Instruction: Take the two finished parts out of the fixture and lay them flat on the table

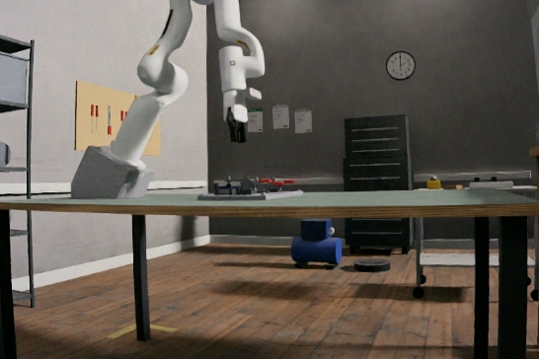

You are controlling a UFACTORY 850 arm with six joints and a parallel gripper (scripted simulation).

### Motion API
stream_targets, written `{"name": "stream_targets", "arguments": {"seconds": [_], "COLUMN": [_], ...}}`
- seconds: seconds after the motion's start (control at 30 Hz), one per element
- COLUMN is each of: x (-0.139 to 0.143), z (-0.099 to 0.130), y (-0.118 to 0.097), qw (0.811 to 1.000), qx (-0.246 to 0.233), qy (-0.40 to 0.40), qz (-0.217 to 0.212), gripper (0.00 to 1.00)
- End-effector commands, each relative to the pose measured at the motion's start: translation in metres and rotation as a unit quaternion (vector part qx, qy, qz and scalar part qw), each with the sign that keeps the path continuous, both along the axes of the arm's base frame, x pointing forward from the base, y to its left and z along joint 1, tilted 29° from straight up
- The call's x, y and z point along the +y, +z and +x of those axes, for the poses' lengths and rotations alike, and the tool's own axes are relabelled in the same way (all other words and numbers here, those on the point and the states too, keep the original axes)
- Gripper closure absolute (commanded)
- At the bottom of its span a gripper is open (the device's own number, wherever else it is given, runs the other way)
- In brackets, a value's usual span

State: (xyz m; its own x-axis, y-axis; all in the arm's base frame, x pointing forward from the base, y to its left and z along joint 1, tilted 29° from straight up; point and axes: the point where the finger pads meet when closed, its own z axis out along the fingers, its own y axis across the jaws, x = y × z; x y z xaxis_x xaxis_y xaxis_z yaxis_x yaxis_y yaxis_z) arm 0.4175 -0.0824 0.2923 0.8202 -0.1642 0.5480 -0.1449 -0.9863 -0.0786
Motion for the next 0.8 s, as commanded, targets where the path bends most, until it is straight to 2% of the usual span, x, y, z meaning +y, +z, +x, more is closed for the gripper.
{"name": "stream_targets", "arguments": {"seconds": [0.0, 0.77], "x": [0.000, 0.000], "z": [0.003, 0.021], "y": [-0.004, -0.036], "qw": [1.000, 1.000], "qx": [-0.002, -0.002], "qy": [0.000, 0.000], "qz": [0.000, 0.000], "gripper": [0.52, 0.52]}}
